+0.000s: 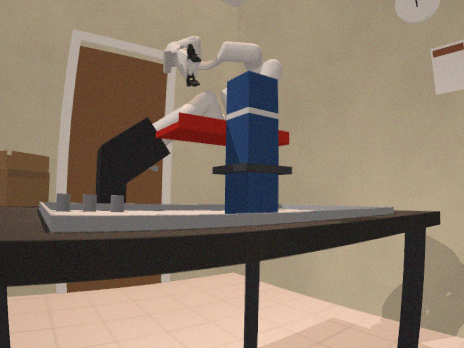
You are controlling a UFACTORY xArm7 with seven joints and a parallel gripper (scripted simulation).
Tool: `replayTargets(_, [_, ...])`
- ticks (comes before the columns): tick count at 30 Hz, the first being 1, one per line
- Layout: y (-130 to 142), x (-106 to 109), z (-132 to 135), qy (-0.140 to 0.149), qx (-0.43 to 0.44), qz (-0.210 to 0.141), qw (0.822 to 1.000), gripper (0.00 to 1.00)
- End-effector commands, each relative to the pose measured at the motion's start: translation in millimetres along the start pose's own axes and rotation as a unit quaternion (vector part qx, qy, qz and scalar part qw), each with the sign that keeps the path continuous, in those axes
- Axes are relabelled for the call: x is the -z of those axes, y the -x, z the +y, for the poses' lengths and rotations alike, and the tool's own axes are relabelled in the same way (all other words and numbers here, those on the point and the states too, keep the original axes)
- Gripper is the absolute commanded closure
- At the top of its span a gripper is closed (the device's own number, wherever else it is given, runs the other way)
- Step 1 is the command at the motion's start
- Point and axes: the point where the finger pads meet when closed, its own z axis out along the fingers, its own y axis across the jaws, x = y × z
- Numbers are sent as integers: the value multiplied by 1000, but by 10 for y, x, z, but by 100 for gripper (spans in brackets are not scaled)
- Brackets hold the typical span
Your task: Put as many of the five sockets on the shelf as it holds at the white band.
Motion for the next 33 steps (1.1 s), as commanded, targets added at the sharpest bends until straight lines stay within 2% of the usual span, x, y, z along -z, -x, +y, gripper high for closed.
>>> replayTargets(1, [0, 6, -6, 0, 1, 1, 1000, 0])
replayTargets(24, [-7, -1, -10, 3, 1, 2, 1000, 0])
replayTargets(27, [-82, -86, -58, 34, 5, 12, 999, 0])
replayTargets(29, [-189, -228, -124, 80, 13, 26, 996, 0])
replayTargets(31, [-328, -458, -202, 140, 28, 44, 989, 0])
replayTargets(33, [-328, -458, -202, 140, 28, 44, 989, 0])
